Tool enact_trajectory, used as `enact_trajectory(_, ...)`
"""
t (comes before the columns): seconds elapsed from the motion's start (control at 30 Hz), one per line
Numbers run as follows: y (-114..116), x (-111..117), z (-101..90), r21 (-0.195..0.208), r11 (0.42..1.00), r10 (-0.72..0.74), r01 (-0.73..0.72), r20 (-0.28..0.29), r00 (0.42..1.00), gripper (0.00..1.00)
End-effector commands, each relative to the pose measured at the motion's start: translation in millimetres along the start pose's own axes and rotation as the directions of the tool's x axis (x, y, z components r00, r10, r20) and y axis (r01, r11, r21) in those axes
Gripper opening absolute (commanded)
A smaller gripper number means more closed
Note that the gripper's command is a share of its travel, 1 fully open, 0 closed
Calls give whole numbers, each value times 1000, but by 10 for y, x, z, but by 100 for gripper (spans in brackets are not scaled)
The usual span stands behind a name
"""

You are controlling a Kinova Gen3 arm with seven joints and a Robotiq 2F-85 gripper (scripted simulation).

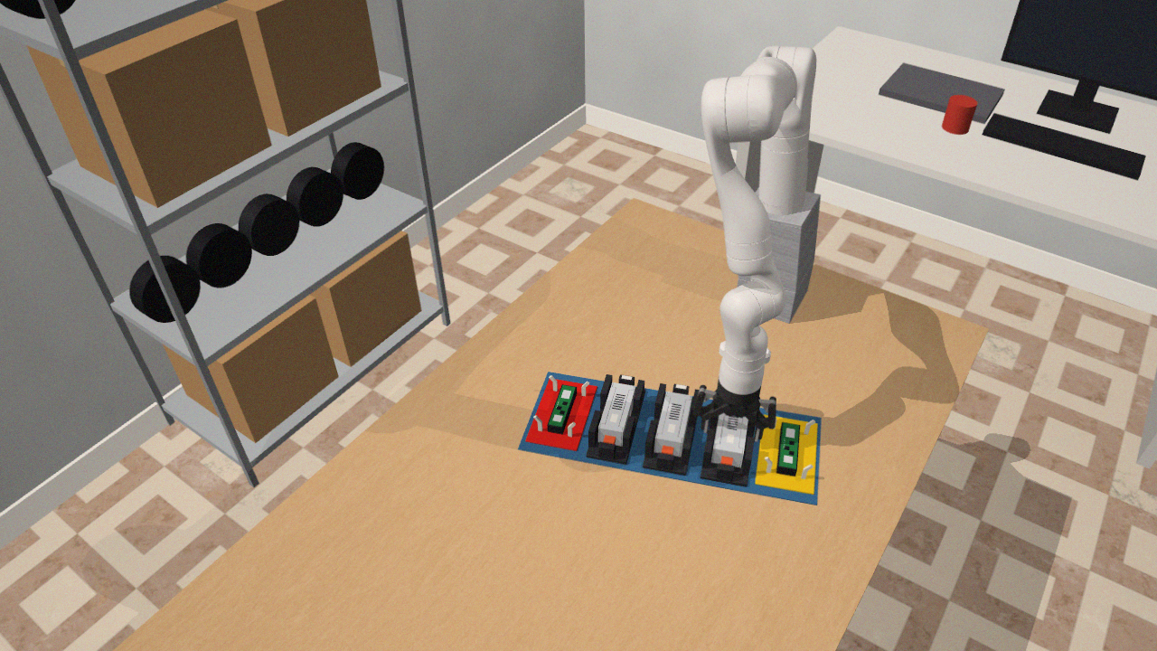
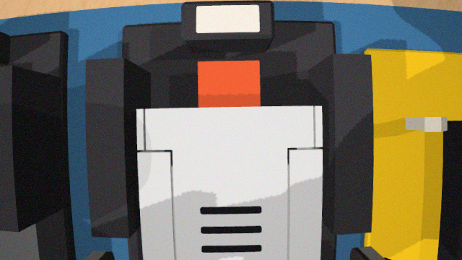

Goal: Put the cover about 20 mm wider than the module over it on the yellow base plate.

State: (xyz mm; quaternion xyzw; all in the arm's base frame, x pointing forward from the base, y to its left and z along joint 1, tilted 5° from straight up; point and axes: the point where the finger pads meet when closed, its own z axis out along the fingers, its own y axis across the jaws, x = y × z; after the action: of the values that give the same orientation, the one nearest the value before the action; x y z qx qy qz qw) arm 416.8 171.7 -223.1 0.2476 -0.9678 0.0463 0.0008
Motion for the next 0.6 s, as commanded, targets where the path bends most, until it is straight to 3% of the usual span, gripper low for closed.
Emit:
enact_trajectory(0.0,0,-9,-8,0,1000,0,0,2,1000,100)
enact_trajectory(0.17,0,-9,-8,0,1000,0,0,2,1000,100)
enact_trajectory(0.5,0,-8,-608,0,1000,0,0,2,1000,100)
enact_trajectory(0.57,0,-8,-608,0,1000,0,0,2,1000,100)
